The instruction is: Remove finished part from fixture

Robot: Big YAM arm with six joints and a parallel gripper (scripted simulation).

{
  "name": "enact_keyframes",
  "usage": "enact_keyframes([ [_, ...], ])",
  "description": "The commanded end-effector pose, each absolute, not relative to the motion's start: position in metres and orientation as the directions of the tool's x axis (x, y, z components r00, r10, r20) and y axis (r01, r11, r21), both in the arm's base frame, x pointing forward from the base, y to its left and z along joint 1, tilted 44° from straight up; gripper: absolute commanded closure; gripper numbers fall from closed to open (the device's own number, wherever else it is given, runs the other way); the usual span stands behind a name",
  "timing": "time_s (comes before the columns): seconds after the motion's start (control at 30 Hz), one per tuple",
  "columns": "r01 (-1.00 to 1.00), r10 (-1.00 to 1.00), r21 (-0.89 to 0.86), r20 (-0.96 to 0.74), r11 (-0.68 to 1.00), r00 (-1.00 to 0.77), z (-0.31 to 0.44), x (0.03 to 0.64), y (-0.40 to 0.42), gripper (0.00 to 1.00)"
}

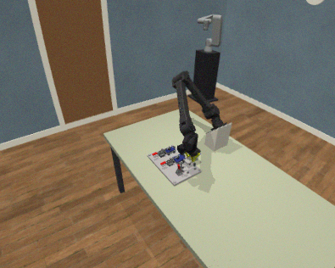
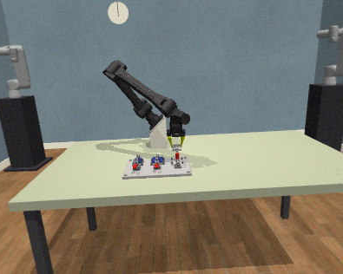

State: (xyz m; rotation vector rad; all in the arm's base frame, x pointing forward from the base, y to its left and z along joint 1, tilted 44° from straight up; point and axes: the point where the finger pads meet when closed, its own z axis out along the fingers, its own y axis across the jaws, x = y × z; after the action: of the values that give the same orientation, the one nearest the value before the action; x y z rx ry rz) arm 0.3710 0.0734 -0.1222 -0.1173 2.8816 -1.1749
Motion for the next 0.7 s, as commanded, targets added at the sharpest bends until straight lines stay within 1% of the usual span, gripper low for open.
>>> enact_keyframes([
  [0.0, -0.031, -0.097, -0.678, -0.059, 0.734, -0.994, -0.1080, 0.3930, 0.0969, 1.00],
  [0.67, -0.033, -0.098, -0.678, -0.057, 0.734, -0.994, -0.1086, 0.3926, 0.0978, 1.00],
])
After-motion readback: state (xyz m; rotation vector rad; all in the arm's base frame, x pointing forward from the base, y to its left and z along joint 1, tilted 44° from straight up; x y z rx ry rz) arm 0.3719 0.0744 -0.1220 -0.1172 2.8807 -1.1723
